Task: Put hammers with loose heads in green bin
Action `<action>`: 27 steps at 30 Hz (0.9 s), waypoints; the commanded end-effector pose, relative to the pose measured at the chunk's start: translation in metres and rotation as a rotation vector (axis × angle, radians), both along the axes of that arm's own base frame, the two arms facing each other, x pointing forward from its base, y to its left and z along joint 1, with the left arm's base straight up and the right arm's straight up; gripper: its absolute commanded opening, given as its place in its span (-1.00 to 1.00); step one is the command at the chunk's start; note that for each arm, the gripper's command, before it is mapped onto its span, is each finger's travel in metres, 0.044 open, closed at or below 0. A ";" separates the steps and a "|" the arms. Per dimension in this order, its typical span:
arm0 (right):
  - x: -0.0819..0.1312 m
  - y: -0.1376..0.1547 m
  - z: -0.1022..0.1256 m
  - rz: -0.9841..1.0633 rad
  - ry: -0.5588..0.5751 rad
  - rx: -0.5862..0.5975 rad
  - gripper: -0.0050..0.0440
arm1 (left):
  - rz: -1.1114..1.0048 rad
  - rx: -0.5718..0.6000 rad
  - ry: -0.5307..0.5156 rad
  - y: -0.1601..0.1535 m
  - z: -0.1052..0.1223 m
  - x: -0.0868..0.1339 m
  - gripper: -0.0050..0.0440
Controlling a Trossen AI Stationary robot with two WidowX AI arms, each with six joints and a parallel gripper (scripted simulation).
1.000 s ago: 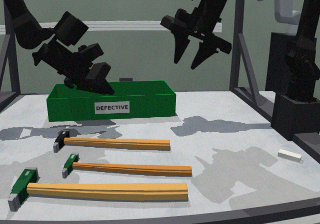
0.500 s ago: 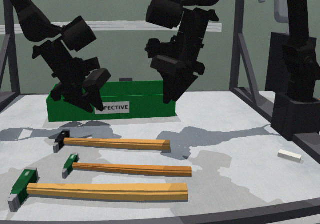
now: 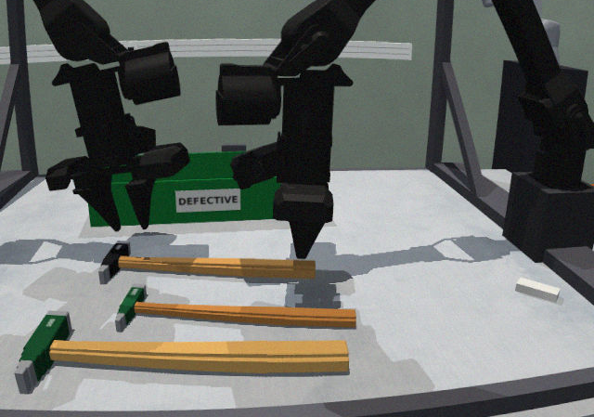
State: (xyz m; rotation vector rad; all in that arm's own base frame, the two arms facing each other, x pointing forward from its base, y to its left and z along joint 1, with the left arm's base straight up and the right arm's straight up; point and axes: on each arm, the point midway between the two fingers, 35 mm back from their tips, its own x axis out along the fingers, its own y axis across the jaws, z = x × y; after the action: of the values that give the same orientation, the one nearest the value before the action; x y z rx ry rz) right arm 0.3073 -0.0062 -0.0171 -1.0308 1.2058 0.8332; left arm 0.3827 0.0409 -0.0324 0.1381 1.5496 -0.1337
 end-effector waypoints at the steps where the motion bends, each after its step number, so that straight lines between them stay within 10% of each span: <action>1: -0.006 -0.008 0.012 0.101 0.078 -0.048 -0.01 | 0.023 0.002 -0.007 0.000 0.003 0.012 0.17; 27: -0.002 0.016 -0.029 0.182 0.155 0.001 -0.22 | 0.020 0.000 0.000 0.000 -0.027 0.009 -0.12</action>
State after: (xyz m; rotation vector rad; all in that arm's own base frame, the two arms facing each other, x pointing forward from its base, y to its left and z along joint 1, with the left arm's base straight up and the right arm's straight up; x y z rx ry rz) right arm 0.2931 0.0103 -0.0551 -1.0877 1.2930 1.0986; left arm 0.3842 0.0412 -0.0647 0.1180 1.5789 -0.1221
